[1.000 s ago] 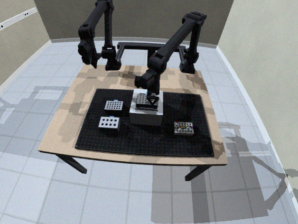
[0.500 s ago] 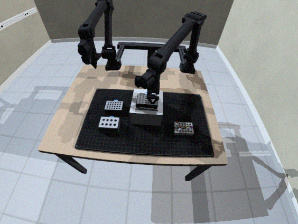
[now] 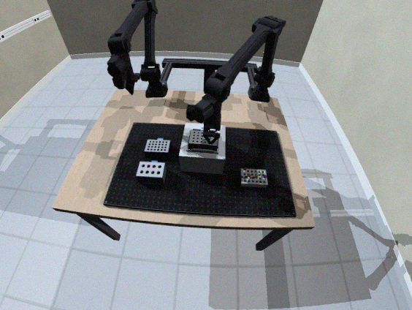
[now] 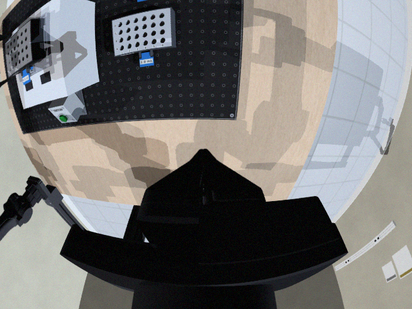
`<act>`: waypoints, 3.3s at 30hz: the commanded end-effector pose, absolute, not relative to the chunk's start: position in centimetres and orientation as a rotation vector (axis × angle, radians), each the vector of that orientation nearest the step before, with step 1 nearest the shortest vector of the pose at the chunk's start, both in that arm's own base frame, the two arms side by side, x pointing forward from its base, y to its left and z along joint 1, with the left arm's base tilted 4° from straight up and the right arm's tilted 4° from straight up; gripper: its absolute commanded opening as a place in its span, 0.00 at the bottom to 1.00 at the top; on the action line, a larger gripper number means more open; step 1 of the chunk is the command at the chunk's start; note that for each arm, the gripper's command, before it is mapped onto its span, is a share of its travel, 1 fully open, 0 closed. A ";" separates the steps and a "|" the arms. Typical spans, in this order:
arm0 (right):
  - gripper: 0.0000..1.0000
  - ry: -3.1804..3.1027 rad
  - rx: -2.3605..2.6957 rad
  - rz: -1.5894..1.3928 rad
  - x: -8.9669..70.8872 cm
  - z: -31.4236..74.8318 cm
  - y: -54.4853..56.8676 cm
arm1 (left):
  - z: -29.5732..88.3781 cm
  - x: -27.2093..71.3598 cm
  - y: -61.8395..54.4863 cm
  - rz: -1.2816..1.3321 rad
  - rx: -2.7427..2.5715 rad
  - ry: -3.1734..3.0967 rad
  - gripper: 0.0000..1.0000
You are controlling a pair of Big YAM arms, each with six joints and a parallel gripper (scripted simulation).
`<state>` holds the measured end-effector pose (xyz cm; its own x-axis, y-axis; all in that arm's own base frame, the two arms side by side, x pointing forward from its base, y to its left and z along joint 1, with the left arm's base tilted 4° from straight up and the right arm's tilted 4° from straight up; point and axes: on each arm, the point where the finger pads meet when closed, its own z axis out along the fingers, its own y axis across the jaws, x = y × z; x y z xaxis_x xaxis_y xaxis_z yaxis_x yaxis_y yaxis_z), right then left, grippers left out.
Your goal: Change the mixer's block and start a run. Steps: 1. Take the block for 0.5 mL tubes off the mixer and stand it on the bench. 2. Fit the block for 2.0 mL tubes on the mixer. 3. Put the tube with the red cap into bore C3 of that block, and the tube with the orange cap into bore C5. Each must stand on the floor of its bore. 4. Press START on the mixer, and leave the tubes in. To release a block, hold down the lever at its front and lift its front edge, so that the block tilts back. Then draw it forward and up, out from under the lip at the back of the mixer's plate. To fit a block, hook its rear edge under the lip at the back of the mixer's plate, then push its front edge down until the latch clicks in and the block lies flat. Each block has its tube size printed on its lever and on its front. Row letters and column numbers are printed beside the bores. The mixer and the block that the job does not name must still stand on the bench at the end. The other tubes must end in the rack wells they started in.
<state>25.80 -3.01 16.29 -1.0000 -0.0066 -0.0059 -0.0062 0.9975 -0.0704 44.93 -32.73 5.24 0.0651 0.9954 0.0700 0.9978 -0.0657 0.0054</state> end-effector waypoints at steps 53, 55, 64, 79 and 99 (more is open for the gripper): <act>0.00 3.039 -0.016 -0.119 28.4 19.5 -3.3 | 5.0 46.4 -34.4 -0.105 -2.311 -2.125 1.00; 0.00 3.048 -0.017 -0.118 28.1 19.1 -3.3 | 4.5 46.3 -34.0 -0.100 -2.295 -2.119 1.00; 0.00 3.077 -0.019 -0.116 27.3 18.0 -3.2 | 2.8 45.9 -32.5 -0.089 -2.255 -2.113 1.00; 0.00 3.108 -0.022 -0.113 26.3 16.8 -3.1 | 3.2 45.8 -33.5 -0.096 -2.286 -2.107 1.00; 0.00 3.060 -0.021 -0.116 27.9 18.7 -3.2 | 1.7 45.3 -33.3 -0.090 -2.275 -2.092 1.00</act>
<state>25.60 -2.99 16.10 -1.0000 -0.0066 -0.0011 -0.0065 0.9975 -0.0701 44.79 -32.36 2.47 0.0663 0.9950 0.0749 0.9978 -0.0664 -0.0005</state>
